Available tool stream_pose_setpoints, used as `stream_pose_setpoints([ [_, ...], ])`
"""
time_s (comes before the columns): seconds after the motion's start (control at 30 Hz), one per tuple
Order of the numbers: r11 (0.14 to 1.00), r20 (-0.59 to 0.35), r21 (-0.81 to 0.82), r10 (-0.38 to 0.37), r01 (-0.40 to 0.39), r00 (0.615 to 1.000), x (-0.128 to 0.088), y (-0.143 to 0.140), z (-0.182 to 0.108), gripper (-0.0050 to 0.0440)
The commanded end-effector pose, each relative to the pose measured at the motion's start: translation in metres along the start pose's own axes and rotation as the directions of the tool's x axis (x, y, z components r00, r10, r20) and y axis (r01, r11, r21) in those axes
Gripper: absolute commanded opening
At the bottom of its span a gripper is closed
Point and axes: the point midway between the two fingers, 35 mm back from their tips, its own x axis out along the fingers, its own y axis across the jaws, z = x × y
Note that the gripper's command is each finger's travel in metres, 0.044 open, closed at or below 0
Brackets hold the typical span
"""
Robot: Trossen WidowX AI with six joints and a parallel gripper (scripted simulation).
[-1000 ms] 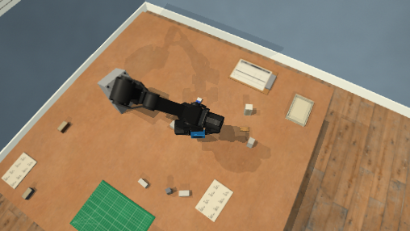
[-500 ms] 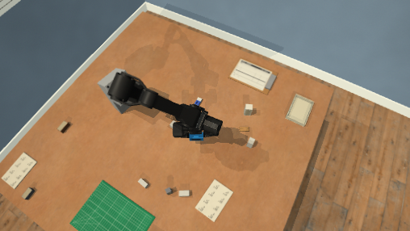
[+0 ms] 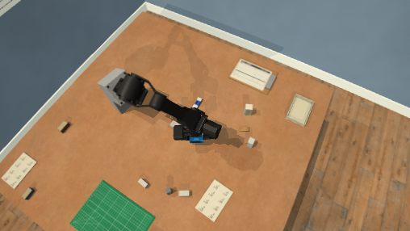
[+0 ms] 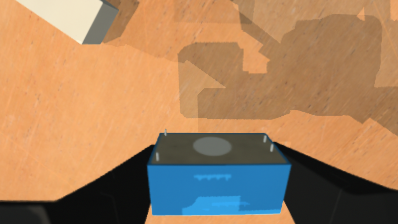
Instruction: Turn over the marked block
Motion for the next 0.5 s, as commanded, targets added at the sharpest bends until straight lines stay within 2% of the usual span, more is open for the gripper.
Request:
stream_pose_setpoints([
  [0.0, 1.0, 0.004, -0.003, -0.001, 0.001, 1.0, 0.02, 0.0, 0.001, -0.005],
  [0.2, 1.0, 0.0, -0.001, -0.007, 0.007, 1.0, 0.036, -0.002, -0.001, -0.005],
  [0.47, 1.0, 0.001, 0.001, -0.006, 0.006, 1.0, 0.04, -0.002, -0.001, -0.005],
])
